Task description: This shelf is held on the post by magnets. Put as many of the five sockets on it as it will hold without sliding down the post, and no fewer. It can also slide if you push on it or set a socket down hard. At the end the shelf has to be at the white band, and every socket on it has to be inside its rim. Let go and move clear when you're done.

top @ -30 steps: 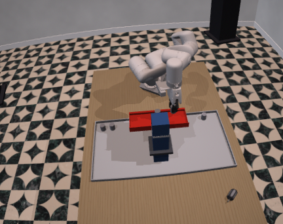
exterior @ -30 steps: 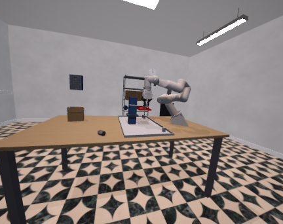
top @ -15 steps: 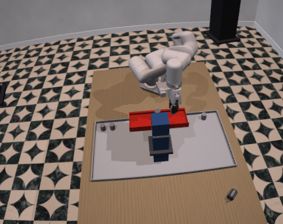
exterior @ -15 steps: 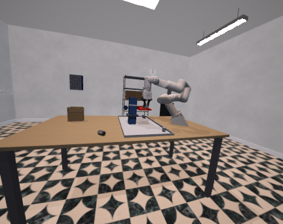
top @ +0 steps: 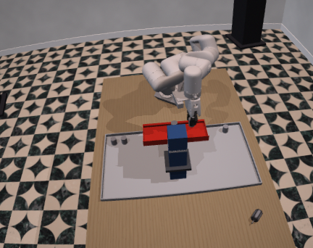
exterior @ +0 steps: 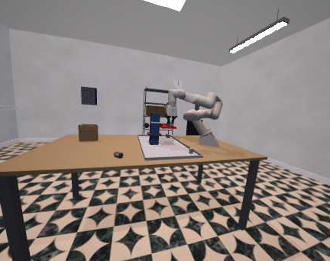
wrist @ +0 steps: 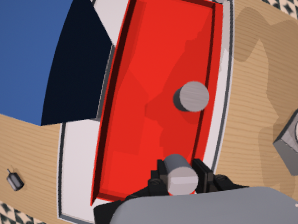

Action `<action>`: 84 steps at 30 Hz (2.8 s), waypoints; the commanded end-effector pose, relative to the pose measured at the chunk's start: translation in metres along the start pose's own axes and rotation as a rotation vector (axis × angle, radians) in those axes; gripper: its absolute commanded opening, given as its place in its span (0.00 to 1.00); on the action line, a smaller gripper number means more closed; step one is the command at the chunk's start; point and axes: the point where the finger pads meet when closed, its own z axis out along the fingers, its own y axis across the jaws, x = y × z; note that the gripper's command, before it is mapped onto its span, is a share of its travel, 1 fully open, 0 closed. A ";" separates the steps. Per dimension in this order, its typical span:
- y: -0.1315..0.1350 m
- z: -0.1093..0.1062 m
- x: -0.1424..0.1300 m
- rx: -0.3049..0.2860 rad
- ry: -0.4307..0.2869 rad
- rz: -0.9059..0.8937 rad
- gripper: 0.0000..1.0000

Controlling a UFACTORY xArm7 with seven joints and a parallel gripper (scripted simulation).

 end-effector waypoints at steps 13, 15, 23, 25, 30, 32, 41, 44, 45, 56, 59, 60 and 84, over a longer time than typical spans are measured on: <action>0.000 0.000 0.000 0.004 0.000 -0.001 0.00; 0.000 0.001 0.000 0.004 0.000 -0.001 0.00; 0.000 0.004 0.000 0.004 0.000 -0.001 0.00; 0.000 0.004 0.000 0.004 0.000 -0.001 0.00; 0.000 0.004 0.000 0.004 0.000 -0.001 0.00; 0.000 0.004 0.000 0.004 0.000 -0.001 0.00; 0.000 0.006 0.000 0.004 0.000 -0.001 0.00; 0.000 0.008 0.000 0.004 0.000 -0.001 0.00; 0.000 0.008 0.000 0.004 0.000 -0.001 0.00; 0.000 0.009 0.000 0.004 0.000 -0.001 0.00; 0.000 0.009 0.000 0.004 0.000 -0.001 0.00; 0.000 0.010 0.000 0.004 0.000 -0.001 0.00; 0.000 0.013 0.000 0.004 0.000 -0.001 0.00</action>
